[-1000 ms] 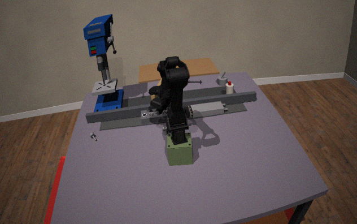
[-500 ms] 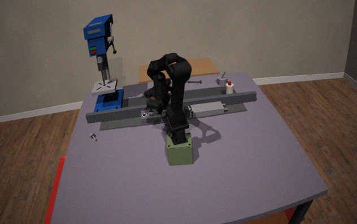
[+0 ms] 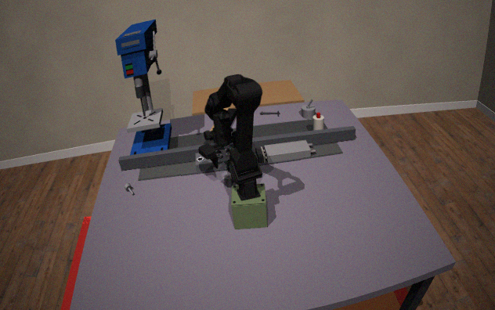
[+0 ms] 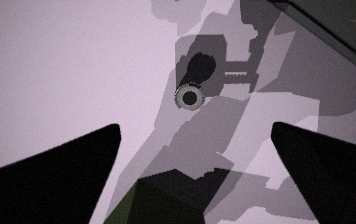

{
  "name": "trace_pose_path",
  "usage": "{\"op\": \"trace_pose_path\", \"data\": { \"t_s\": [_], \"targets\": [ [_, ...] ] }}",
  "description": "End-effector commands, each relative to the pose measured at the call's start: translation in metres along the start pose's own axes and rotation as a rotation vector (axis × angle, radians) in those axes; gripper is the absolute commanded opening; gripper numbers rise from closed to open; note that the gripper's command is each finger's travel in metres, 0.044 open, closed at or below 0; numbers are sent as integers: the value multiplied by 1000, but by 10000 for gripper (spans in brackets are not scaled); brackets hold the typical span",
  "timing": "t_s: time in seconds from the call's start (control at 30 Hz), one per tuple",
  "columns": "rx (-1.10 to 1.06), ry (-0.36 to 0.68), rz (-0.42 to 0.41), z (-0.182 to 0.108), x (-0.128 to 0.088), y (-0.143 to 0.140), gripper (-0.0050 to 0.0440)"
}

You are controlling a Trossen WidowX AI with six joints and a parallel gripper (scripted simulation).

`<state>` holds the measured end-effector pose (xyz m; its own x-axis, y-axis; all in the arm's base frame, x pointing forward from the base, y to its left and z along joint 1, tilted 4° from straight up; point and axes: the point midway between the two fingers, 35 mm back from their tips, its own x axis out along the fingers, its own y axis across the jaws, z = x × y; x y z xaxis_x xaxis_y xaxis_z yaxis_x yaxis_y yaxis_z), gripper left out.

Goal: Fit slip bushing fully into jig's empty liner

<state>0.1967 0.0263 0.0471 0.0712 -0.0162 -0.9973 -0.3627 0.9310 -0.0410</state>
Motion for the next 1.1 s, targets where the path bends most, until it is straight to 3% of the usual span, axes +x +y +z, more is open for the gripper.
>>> {"op": "trace_pose_path", "data": {
  "t_s": [0.0, 0.17, 0.6, 1.07],
  "targets": [
    [176, 1, -7, 0, 14, 0, 440],
    [337, 1, -7, -2, 22, 0, 440],
    [337, 0, -3, -1, 23, 1, 440],
    [333, 0, -3, 0, 45, 0, 440]
  ]
}}
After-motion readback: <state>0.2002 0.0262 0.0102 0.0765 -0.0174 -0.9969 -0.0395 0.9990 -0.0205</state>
